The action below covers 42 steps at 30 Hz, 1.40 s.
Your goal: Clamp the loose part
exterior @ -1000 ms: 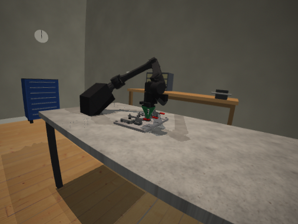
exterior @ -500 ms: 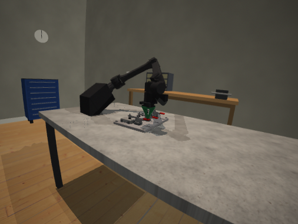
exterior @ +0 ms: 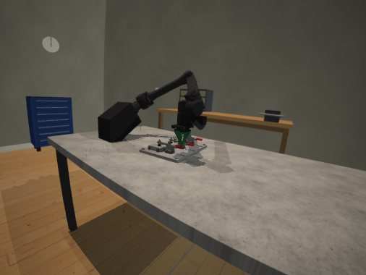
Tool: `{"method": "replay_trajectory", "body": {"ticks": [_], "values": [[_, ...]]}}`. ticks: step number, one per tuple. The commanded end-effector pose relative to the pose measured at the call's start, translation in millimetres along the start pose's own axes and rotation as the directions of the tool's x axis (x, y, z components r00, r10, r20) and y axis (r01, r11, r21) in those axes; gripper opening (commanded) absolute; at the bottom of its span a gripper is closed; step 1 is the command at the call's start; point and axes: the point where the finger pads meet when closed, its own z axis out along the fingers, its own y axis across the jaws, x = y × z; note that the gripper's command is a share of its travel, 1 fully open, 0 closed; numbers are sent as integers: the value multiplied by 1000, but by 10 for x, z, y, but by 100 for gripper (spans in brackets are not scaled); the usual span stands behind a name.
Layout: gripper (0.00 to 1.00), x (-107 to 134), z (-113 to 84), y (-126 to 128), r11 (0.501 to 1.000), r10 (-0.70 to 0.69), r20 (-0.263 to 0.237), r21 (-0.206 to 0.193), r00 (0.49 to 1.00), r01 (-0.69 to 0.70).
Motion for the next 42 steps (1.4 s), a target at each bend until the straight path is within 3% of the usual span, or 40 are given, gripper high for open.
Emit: {"method": "replay_trajectory", "body": {"ticks": [1, 42], "values": [[0, -128, 15, -32, 1000, -11, 11, 3, 1000, 10], [0, -115, 101, 10, 1000, -16, -1, 0, 1000, 16]]}}
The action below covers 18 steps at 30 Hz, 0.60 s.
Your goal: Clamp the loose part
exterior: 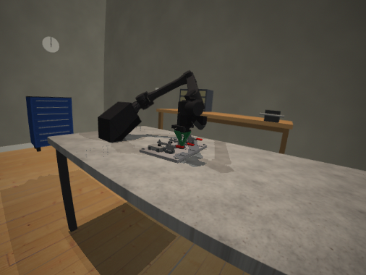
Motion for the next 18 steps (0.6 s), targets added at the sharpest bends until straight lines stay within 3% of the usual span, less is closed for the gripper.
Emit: {"method": "replay_trajectory", "body": {"ticks": [1, 18], "values": [[0, -104, 100, 13, 1000, -15, -5, -1, 1000, 15], [0, -78, 132, 5, 1000, -13, -5, -1, 1000, 13]]}}
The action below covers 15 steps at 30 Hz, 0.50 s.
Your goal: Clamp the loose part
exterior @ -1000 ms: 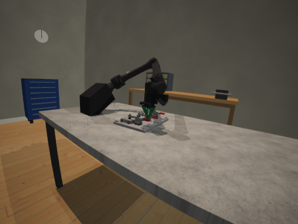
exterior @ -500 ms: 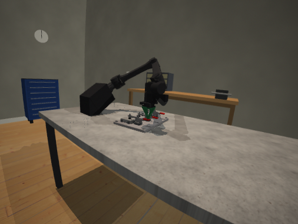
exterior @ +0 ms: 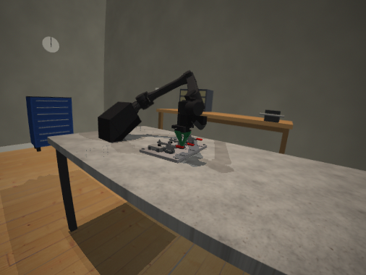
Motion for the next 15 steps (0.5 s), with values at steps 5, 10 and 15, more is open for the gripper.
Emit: {"method": "replay_trajectory", "body": {"ticks": [5, 10, 15], "values": [[0, -52, 134, 12, 1000, -4, -13, -4, 1000, 4], [0, -52, 134, 12, 1000, -5, -13, -4, 1000, 5], [0, -52, 134, 12, 1000, -5, -13, -4, 1000, 5]]}}
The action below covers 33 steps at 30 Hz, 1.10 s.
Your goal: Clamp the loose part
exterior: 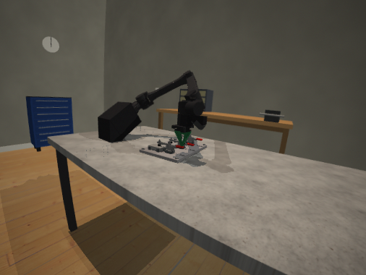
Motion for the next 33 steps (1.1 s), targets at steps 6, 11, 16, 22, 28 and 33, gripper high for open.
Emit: {"method": "replay_trajectory", "body": {"ticks": [6, 11, 16, 22, 28, 33], "values": [[0, -49, 133, 13, 1000, -6, -13, -4, 1000, 6], [0, -49, 133, 13, 1000, -6, -13, -4, 1000, 6], [0, -46, 147, 6, 1000, -9, -11, -4, 1000, 9], [0, -18, 167, 6, 1000, -2, -15, -5, 1000, 2], [0, -17, 167, 5, 1000, -2, -15, -5, 1000, 2], [0, -17, 167, 5, 1000, -3, -15, -5, 1000, 3]]}}
